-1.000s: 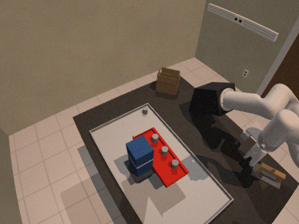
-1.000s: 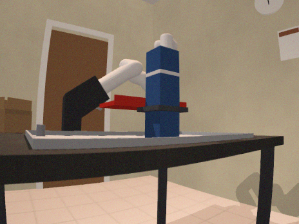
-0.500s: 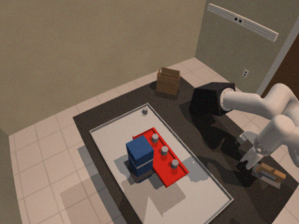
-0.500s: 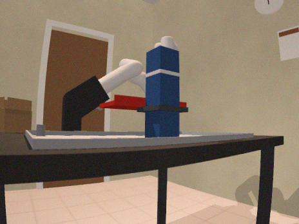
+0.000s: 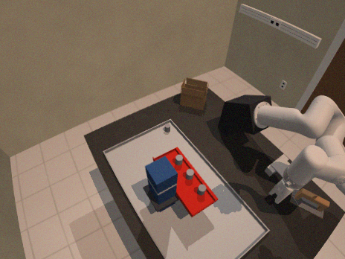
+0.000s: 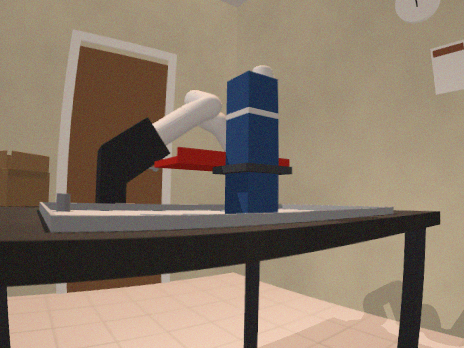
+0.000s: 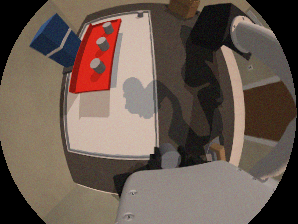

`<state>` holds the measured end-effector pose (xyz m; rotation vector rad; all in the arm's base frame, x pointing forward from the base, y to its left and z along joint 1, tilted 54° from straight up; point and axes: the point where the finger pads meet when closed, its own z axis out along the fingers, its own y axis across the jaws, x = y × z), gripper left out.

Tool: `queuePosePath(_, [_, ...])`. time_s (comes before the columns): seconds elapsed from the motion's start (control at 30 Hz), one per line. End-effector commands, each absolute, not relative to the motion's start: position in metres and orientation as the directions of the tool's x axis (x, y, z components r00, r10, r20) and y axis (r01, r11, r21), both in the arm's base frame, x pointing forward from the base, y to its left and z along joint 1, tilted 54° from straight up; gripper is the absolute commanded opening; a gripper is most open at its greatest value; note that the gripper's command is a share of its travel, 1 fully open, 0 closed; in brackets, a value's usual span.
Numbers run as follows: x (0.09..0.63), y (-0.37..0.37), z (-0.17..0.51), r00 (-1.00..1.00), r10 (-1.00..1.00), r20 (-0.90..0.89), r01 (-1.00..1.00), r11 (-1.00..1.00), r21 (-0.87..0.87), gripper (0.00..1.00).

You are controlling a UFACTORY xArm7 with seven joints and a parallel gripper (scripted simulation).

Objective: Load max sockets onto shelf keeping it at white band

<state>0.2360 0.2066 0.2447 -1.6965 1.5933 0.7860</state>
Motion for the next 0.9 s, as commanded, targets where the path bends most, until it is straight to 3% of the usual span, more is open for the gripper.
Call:
queuePosePath(0.0, [0.244, 0.222, 0.235, 0.072, -0.591, -0.803, -0.997, -0.025, -0.071, 0.0])
queuePosePath(0.87, [0.279, 0.294, 0.185, 0.072, -0.591, -0.803, -0.997, -0.025, -0.071, 0.0])
